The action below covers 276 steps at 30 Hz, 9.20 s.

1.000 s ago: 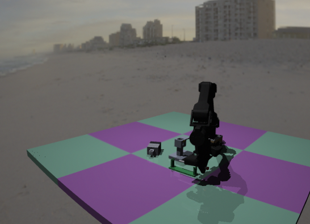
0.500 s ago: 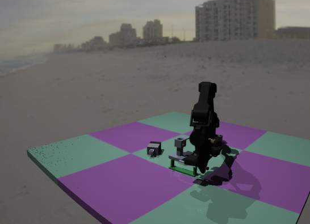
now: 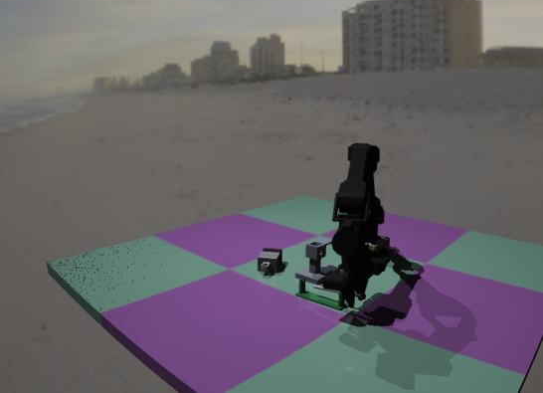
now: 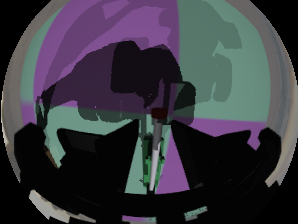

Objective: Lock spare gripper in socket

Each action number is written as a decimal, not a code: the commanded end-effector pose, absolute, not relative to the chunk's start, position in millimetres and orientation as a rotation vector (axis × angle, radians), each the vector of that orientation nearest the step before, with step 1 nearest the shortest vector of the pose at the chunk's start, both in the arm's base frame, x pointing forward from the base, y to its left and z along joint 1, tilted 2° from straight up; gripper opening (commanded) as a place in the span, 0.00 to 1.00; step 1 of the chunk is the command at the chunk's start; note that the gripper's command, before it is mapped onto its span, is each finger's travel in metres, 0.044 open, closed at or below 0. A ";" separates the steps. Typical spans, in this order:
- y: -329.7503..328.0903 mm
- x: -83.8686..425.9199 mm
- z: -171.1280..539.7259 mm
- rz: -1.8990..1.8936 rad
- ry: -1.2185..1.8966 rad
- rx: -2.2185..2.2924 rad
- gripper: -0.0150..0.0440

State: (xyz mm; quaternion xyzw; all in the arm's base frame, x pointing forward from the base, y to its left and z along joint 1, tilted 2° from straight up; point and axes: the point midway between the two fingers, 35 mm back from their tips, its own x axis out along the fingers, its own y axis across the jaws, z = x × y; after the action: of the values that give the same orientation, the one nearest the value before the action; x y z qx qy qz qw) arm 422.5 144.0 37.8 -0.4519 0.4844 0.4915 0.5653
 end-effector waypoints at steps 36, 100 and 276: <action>98.9 410.8 146.1 1.137 1.156 -1.090 0.59; 78.6 415.5 32.3 1.124 1.156 -1.104 0.56; 19.3 410.3 37.2 1.114 1.155 -1.113 0.65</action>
State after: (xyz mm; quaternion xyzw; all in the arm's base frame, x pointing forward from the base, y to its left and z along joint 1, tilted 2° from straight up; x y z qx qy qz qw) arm 410.4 19.4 37.6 -0.4725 0.4897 0.4724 0.5601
